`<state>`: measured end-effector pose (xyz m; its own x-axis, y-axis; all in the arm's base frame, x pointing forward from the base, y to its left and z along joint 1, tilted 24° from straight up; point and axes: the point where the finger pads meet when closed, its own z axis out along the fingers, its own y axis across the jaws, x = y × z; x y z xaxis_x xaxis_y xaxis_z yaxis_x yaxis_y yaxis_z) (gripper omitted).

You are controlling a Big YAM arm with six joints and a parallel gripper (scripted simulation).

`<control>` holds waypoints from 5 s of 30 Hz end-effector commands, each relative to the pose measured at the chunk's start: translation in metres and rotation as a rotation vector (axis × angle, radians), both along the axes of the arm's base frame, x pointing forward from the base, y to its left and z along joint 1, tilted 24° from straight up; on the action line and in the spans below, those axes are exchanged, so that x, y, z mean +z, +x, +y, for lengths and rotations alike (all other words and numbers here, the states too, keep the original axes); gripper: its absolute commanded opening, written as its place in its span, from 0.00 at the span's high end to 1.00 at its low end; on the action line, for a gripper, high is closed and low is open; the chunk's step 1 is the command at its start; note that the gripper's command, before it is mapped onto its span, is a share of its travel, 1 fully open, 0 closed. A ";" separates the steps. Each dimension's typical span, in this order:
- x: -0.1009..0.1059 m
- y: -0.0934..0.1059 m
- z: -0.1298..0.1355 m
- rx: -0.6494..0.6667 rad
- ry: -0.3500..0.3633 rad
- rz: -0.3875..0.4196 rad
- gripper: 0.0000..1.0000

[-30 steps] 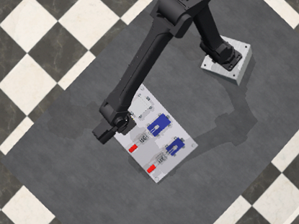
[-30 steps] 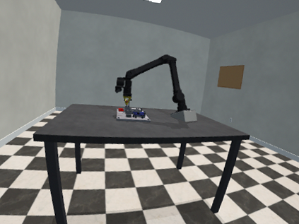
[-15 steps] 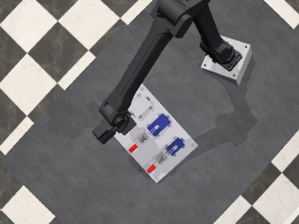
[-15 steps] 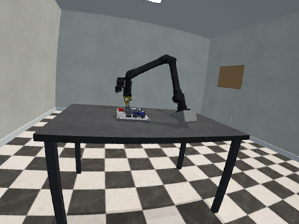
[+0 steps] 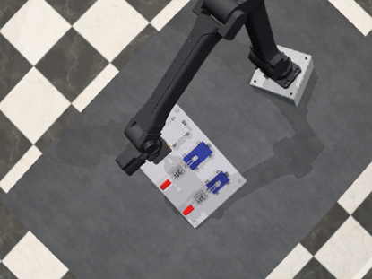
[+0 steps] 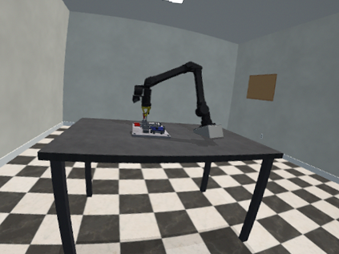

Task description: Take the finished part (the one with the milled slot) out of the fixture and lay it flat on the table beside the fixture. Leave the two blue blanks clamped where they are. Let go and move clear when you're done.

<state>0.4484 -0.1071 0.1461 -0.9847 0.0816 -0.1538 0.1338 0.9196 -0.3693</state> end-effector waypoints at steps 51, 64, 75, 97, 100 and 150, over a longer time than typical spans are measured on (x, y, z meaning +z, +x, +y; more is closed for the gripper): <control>0.051 0.022 0.019 -0.005 -0.003 -0.049 0.55; 0.048 0.026 0.015 -0.014 -0.004 -0.056 0.55; 0.046 0.028 0.011 -0.021 -0.004 -0.056 0.55; 0.043 0.032 0.007 -0.031 -0.005 -0.056 0.55; 0.042 0.030 0.007 -0.031 -0.004 -0.050 0.55; 0.041 0.032 0.006 -0.032 -0.004 -0.053 0.55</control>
